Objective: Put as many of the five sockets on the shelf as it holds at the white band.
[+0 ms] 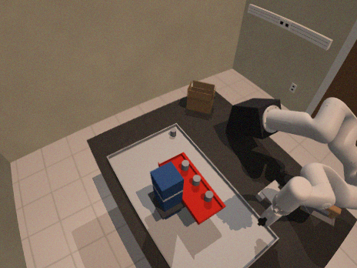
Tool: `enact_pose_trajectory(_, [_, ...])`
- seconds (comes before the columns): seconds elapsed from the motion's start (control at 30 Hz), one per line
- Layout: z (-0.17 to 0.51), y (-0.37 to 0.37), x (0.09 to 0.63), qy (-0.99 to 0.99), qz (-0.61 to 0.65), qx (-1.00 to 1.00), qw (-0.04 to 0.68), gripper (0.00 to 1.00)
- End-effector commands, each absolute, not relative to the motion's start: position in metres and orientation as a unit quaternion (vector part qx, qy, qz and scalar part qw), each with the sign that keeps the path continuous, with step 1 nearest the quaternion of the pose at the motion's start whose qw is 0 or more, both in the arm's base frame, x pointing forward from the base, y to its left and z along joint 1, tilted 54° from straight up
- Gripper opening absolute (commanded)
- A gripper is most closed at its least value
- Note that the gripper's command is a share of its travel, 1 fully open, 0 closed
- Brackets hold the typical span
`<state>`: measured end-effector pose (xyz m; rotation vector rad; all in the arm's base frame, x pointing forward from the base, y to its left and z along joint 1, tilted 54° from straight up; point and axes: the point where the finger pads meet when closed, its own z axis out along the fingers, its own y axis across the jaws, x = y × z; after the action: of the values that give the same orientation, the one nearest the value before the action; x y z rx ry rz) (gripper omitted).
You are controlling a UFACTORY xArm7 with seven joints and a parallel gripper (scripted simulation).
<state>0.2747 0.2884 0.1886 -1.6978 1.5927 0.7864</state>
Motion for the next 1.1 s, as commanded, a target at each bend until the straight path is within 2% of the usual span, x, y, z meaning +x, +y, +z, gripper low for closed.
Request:
enact_pose_trajectory(0.0, [0.184, 0.296, 0.28, 0.611, 0.301, -0.65, 0.337, 0.0])
enact_pose_trajectory(1.07, [0.174, 0.31, 0.286, 0.611, 0.301, -0.65, 0.337, 0.0])
